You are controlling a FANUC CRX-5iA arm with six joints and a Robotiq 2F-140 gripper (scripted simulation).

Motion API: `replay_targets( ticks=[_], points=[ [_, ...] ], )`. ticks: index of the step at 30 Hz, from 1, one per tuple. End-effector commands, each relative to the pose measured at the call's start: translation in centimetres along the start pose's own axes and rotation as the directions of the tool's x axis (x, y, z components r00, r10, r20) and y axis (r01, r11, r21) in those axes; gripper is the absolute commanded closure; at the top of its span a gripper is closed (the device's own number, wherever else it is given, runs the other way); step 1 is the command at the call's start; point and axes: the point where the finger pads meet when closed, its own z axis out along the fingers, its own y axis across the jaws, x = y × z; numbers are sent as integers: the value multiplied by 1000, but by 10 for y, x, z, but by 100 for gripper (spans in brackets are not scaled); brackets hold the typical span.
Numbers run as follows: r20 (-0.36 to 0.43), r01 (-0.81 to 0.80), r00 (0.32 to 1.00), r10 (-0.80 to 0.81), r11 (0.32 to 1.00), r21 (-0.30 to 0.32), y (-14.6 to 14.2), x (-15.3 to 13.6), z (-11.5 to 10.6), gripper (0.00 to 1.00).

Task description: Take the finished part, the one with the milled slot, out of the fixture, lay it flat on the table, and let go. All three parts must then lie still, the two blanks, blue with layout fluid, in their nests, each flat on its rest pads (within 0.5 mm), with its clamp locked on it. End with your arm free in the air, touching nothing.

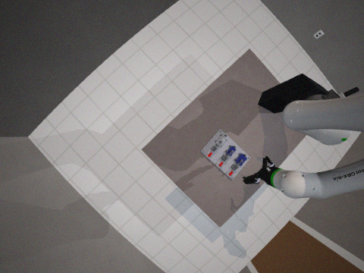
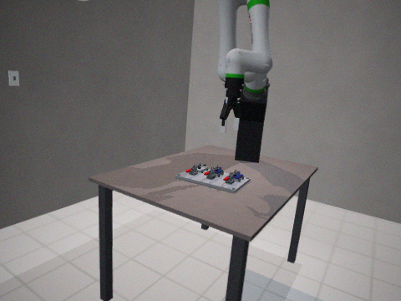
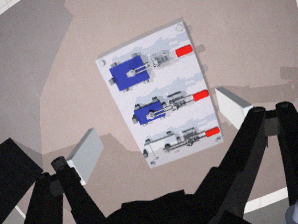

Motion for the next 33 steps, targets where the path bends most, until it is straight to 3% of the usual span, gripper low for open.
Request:
replay_targets(
  ticks=[1, 26, 33],
  points=[
    [0, 0, 1000, 0, 1000, 0, 0, 0, 0, 0],
    [2, -7, 1000, 7, 1000, 2, 0, -1, 0, 0],
    [52, -230, 972, 228, 972, 52, -19, -44, 13, 0]
  ],
)
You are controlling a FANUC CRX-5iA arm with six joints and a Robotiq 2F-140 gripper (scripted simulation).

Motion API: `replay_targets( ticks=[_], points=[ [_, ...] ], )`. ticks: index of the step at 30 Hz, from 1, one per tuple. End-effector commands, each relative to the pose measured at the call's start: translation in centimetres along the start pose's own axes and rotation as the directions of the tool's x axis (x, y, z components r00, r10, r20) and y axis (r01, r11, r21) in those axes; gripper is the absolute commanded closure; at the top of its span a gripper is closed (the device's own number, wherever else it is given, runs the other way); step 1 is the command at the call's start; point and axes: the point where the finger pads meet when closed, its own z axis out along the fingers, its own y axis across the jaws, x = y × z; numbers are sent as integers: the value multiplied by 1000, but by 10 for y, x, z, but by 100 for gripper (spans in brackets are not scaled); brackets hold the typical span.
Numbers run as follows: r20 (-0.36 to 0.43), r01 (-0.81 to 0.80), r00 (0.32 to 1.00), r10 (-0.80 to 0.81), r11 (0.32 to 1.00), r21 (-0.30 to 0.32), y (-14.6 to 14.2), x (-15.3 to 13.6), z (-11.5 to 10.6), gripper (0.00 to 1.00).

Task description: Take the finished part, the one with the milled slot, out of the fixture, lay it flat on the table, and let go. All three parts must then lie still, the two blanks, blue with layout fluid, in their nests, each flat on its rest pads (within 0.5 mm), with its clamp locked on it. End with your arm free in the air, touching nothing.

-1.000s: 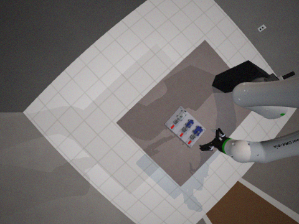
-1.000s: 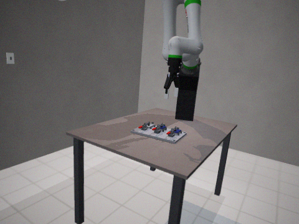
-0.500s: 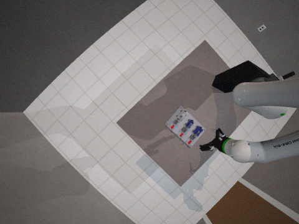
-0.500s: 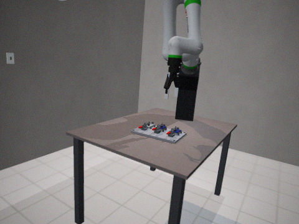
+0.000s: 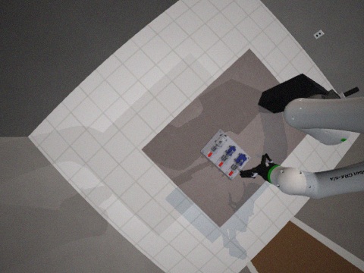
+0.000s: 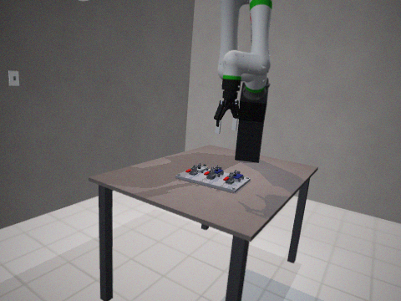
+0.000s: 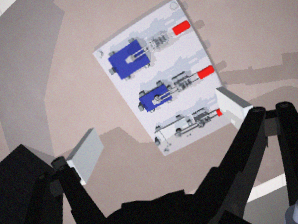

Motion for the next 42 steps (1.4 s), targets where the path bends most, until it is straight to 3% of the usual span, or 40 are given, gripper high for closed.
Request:
replay_targets(
  ticks=[1, 2, 20, 22, 27, 42],
  points=[
    [11, -87, 996, 87, 996, 28, -4, -17, 7, 0],
    [24, -159, 987, 158, 986, 41, -8, -29, 11, 0],
    [24, -159, 987, 158, 986, 41, -8, -29, 11, 0],
    [48, -320, 947, 317, 945, 62, -17, -53, 20, 0],
    [64, -459, 888, 455, 886, 71, -24, -71, 28, 0],
    [64, -460, 888, 456, 885, 71, -24, -72, 28, 0]
  ],
)
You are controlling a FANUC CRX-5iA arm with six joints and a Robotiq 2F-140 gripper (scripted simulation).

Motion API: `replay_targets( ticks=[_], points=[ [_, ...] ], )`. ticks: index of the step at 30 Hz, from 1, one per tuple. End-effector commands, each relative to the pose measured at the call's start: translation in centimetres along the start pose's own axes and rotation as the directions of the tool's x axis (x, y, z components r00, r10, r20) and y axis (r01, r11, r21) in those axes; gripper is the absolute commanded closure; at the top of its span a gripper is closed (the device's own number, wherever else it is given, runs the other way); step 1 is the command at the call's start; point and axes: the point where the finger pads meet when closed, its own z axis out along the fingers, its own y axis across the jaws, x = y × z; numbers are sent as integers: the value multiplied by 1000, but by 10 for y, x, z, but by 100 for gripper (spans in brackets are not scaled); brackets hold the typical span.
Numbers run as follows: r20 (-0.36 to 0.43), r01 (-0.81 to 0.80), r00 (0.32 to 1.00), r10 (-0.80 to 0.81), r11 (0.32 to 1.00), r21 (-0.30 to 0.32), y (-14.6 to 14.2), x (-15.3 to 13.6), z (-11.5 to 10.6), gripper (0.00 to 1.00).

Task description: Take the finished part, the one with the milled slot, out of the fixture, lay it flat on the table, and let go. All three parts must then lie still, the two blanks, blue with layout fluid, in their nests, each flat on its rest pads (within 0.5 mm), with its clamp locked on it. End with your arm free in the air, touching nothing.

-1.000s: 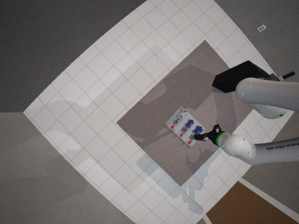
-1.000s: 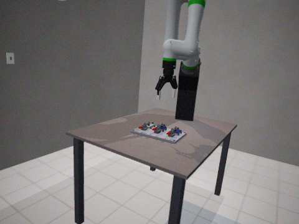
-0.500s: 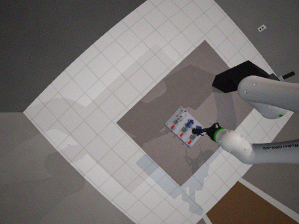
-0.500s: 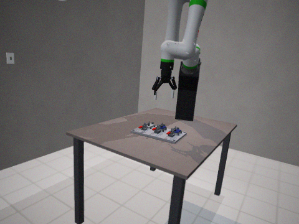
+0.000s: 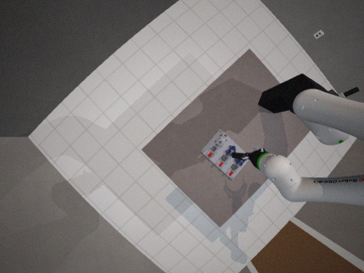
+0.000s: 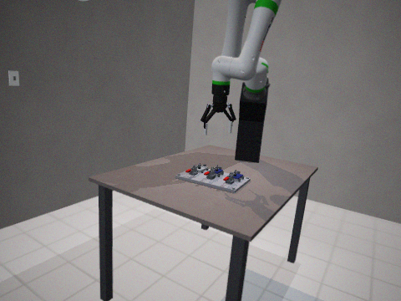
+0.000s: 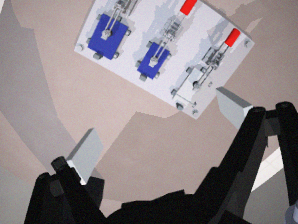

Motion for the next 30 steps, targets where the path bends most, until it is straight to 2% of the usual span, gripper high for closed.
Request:
replay_targets(
  ticks=[1, 3, 4, 5, 8, 24, 25, 27, 28, 30],
  points=[
    [0, 0, 1000, 0, 1000, 0, 0, 0, 0, 0],
    [0, 0, 1000, 0, 1000, 0, 0, 0, 0, 0],
    [-1, -118, 993, 118, 993, 10, 3, -13, 7, 0],
    [-3, -167, 986, 167, 986, 13, 4, -17, 9, 0],
    [-7, -234, 972, 234, 972, 17, 6, -23, 13, 0],
    [-7, -234, 972, 234, 972, 17, 6, -23, 13, 0],
    [-17, -344, 939, 344, 939, 21, 11, -32, 19, 0],
    [-17, -344, 939, 344, 939, 21, 11, -32, 19, 0],
    [-28, -423, 905, 424, 906, 23, 15, -37, 24, 0],
    [-39, -483, 874, 484, 875, 25, 20, -41, 27, 0]
  ],
)
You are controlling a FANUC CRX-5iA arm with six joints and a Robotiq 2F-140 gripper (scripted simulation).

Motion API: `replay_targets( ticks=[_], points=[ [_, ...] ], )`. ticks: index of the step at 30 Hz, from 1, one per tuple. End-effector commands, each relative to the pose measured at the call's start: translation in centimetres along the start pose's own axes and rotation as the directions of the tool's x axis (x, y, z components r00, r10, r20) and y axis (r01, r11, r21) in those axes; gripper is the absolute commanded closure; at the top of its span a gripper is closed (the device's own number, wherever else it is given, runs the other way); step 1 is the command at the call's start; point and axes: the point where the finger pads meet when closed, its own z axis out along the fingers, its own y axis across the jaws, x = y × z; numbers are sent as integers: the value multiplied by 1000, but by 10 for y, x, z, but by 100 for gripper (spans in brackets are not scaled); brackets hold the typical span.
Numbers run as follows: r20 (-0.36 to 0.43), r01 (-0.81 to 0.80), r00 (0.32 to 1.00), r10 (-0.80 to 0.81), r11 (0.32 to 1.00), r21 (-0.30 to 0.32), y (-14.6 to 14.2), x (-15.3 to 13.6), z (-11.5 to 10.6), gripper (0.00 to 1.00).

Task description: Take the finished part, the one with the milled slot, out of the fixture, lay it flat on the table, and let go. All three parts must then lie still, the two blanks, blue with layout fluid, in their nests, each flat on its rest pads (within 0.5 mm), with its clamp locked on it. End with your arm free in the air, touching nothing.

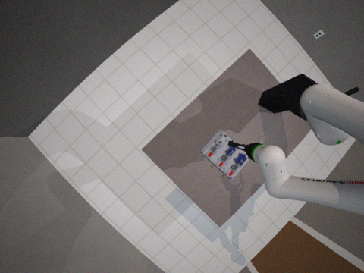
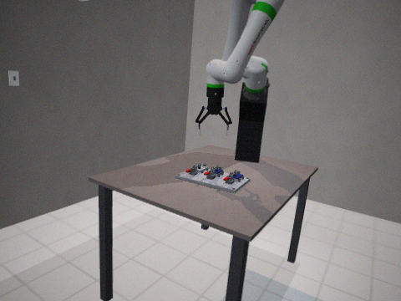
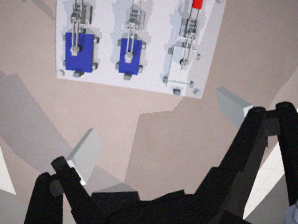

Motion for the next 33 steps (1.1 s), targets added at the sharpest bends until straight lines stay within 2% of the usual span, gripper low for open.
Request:
replay_targets(
  ticks=[1, 16, 18, 23, 33],
  points=[
    [-34, -163, 986, 163, 987, 13, 14, -6, 9, 0],
    [-37, -177, 983, 177, 984, 13, 15, -6, 10, 0],
    [-76, -331, 941, 331, 944, 15, 33, -8, 17, 0],
    [-118, -453, 884, 452, 891, 19, 52, -8, 23, 0],
    [-125, -470, 874, 469, 882, 20, 55, -8, 23, 0]
  ],
)
